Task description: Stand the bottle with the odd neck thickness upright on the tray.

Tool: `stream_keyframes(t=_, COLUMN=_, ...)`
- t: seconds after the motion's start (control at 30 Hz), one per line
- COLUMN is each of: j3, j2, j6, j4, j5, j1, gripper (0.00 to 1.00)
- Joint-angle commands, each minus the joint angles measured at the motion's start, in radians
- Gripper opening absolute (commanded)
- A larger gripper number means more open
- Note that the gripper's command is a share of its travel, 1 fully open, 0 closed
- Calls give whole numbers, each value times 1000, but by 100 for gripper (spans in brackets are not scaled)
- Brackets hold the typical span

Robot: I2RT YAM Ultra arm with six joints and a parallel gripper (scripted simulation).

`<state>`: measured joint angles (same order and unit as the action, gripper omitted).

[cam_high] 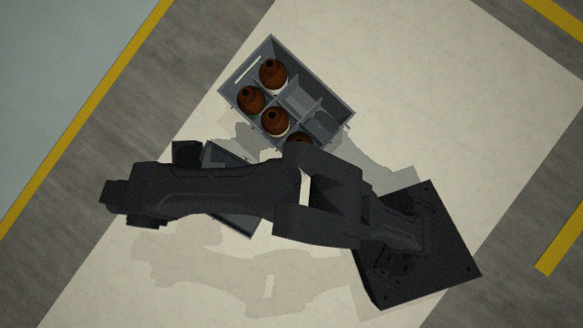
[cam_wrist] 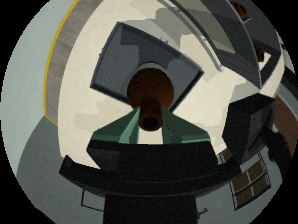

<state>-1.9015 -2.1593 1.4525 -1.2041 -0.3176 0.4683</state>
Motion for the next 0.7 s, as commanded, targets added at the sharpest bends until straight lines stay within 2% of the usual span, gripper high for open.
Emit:
stream_keyframes(t=0.0, j3=-50, j2=38, j6=7, j4=0, j5=-13, j1=27, gripper=0)
stream_keyframes(t=0.67, j3=-55, j2=22, j6=7, j4=3, j5=-14, j1=28, gripper=0)
